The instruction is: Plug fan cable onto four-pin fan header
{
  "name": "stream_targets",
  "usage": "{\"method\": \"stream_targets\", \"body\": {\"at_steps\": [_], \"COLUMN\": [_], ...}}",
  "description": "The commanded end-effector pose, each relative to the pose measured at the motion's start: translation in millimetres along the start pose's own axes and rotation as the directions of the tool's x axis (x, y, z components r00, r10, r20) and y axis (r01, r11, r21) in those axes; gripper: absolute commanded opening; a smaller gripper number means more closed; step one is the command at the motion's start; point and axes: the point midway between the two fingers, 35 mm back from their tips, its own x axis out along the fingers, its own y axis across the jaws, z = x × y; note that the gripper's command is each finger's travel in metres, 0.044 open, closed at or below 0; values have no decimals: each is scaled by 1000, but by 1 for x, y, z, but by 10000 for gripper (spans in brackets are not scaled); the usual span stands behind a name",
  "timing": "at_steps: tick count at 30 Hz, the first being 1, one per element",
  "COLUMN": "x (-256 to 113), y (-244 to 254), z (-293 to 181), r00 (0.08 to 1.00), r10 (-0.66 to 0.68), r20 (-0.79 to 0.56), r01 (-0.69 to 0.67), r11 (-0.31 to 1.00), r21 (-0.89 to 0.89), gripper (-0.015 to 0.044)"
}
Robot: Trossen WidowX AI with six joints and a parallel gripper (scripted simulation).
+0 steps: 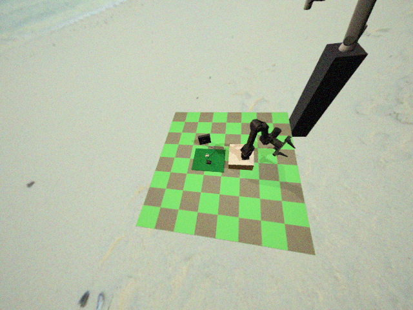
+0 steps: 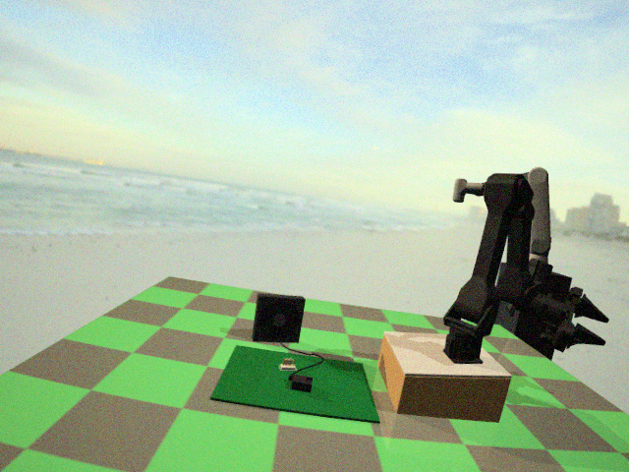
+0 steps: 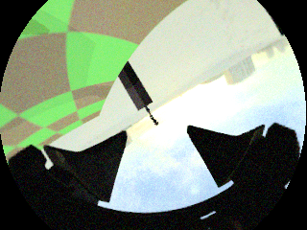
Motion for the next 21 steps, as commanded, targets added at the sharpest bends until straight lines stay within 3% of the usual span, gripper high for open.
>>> {"method": "stream_targets", "body": {"at_steps": [1,4,13,21], "x": [0,0,-27,-69], "y": [0,0,-40,-77], "z": [0,0,30,62], "r00": [1000,1000,983,927], "r10": [0,0,-137,-269], "r20": [0,0,122,263], "r01": [0,0,129,233], "r11": [1000,1000,989,959], "r21": [0,0,73,161], "gripper": [426,440,210,210]}}
